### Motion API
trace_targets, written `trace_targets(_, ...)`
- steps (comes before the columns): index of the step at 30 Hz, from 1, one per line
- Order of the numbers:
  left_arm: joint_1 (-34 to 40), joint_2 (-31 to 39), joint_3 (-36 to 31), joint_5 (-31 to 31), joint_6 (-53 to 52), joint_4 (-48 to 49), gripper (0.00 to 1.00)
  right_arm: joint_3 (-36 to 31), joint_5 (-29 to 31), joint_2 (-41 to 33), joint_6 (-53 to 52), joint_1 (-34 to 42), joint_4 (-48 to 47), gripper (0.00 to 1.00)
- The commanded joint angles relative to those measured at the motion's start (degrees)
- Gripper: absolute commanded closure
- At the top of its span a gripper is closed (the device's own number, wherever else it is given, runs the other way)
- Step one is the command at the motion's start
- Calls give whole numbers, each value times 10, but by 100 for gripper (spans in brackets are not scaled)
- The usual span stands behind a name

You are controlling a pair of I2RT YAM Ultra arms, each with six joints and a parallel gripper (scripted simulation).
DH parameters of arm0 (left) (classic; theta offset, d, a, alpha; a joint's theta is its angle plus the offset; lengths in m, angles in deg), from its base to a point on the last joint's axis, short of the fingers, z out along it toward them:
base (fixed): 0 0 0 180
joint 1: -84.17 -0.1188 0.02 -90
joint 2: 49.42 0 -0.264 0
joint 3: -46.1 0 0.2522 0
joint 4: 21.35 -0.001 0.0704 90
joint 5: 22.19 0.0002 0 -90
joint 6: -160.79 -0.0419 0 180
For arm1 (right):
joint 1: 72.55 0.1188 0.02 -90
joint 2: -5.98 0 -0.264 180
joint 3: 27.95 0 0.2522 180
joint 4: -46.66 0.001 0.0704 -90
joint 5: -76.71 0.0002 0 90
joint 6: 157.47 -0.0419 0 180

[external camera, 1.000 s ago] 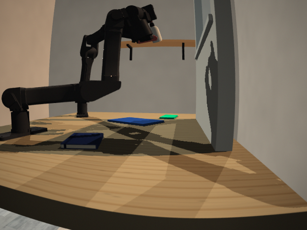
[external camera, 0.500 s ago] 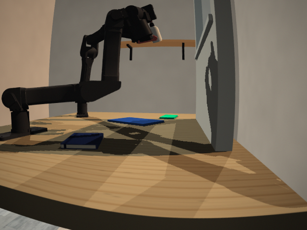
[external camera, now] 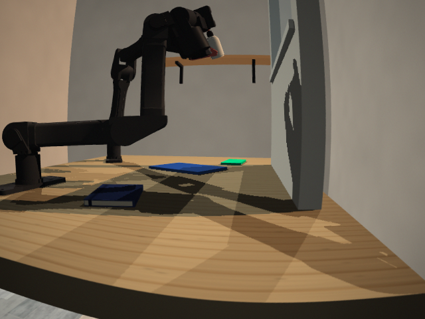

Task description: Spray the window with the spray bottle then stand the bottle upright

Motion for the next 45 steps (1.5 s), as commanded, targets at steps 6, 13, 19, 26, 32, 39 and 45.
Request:
trace_targets(6,4,18,21,0,3,26,100,-25,-2,-1,-2,-1,-20,100)
trace_targets(13,4,18,21,0,3,26,100,-7,-3,17,-3,-2,-3,100)
trace_targets(19,4,18,21,0,3,26,100,21,-3,22,-1,6,-5,100)
trace_targets(26,4,16,23,4,-2,17,100,30,-5,37,3,10,-13,100)
trace_targets(32,4,10,24,3,-3,10,100,44,-7,55,5,13,-11,100)
trace_targets(39,2,11,23,1,-1,25,100,59,-9,69,7,14,-17,100)
trace_targets(45,2,11,23,0,-1,24,100,76,-11,85,8,17,-21,100)
